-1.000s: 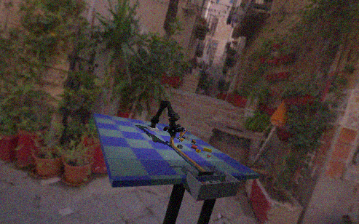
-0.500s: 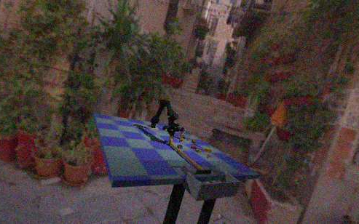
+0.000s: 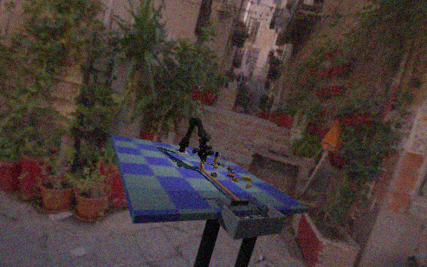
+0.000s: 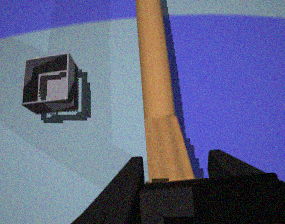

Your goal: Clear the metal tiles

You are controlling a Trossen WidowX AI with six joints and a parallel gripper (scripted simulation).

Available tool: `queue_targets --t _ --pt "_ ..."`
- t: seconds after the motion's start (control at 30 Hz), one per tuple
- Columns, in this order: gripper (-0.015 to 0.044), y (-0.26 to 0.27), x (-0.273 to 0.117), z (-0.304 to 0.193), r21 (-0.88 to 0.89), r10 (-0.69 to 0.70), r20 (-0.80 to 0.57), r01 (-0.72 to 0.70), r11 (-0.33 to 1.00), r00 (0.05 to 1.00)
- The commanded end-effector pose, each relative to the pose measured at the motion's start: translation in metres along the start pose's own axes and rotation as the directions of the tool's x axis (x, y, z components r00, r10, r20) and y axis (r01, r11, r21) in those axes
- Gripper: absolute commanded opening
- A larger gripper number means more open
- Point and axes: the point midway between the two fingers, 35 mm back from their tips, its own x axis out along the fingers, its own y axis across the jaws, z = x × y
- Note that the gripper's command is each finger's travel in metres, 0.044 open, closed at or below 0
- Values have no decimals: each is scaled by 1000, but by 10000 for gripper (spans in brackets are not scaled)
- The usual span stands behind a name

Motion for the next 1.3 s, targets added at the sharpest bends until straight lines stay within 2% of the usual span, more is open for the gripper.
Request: queue_targets --t 0.0,1.27 --pt "0 0 -11 4 0 0 28 0 1000 1000" --pt "0 0 -48 -43 0 0 29 0 1000 1000"
